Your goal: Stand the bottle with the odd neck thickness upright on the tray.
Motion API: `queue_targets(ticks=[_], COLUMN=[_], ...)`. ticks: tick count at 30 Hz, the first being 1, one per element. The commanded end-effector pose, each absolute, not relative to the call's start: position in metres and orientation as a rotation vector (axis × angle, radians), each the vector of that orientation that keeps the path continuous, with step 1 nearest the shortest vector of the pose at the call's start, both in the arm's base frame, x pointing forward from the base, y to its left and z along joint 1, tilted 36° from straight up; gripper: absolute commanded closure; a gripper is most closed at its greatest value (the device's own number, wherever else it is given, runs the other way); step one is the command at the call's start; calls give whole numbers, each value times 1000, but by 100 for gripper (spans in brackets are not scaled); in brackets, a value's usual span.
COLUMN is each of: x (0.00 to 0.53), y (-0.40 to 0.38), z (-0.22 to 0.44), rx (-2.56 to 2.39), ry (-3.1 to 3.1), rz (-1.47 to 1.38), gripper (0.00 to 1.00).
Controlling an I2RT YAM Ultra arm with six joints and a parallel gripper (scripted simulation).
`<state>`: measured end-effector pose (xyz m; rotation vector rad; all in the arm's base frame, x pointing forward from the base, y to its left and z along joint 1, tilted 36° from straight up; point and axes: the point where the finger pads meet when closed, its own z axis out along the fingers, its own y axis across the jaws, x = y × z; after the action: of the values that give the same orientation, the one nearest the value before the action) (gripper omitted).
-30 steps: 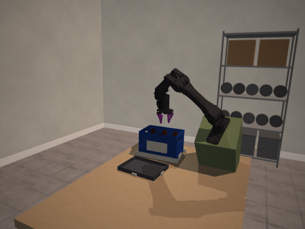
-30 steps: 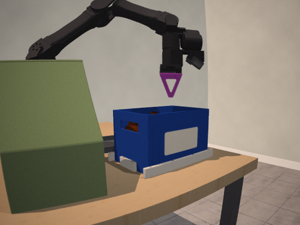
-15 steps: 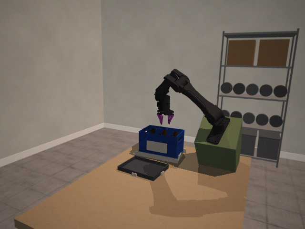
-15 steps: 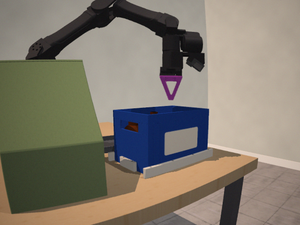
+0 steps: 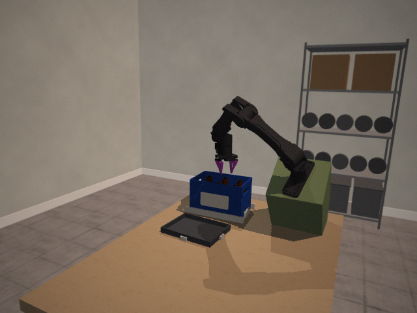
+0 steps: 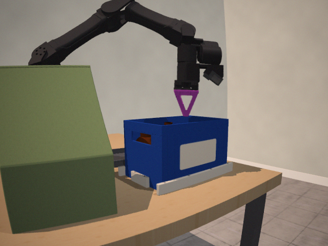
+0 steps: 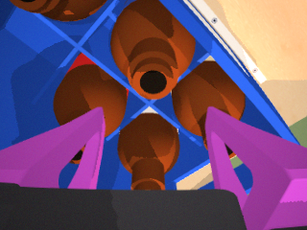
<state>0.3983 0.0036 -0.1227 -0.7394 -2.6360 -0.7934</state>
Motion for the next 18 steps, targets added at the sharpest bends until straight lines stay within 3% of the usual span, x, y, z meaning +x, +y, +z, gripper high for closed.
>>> queue_targets(ticks=[1, 18], x=[408, 409], y=[-5, 1], z=[-120, -128], rx=[-778, -772], ry=[-2672, -2677], rz=[-815, -811], gripper=[39, 39])
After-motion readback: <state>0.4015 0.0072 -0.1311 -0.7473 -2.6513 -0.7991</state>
